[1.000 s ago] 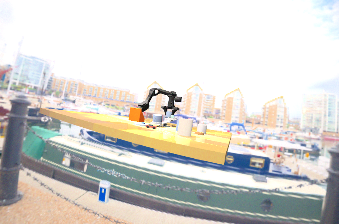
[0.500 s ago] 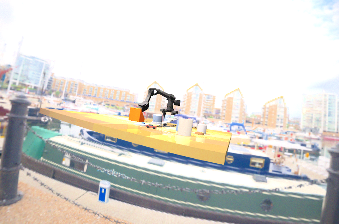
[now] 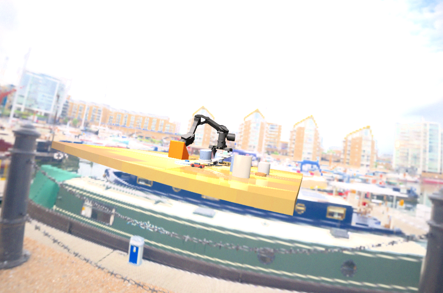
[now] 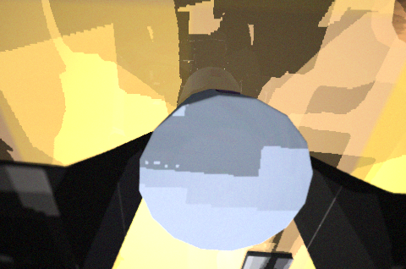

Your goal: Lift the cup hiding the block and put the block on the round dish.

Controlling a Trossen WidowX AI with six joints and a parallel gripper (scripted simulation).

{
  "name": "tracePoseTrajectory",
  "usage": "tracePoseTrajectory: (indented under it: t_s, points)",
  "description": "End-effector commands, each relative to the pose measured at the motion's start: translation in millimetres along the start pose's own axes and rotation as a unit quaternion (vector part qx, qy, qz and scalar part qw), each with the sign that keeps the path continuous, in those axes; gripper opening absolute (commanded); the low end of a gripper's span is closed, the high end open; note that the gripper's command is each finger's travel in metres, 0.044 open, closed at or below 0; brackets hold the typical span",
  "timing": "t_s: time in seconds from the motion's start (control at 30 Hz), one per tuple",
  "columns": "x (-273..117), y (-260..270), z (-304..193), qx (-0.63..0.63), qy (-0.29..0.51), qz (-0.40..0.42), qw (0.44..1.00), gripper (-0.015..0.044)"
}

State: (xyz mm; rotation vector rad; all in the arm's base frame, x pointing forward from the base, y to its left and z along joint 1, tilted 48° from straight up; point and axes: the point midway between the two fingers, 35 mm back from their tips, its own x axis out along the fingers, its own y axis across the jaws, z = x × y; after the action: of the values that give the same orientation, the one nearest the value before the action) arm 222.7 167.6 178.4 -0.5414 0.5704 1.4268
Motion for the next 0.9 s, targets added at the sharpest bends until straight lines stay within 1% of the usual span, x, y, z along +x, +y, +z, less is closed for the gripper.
tracePoseTrajectory:
  t_s: [0.0,0.1,0.13,0.6,0.67,0.77,0.87]
  points:
    - [7,1,-2,0.004,0.002,0.000,1.000,0.0000]
    - [12,1,-2,0.004,0.002,0.000,1.000,0.0000]
    - [6,0,0,0.000,0.000,0.000,1.000,0.0026]
    - [6,0,0,0.000,0.000,0.000,1.000,0.0394]
    - [-3,-1,-1,0.001,0.002,0.000,1.000,0.0440]
    - [-38,0,-3,0.003,0.004,0.001,1.000,0.0440]
    - [-47,1,-2,0.004,0.003,0.001,1.000,0.0440]
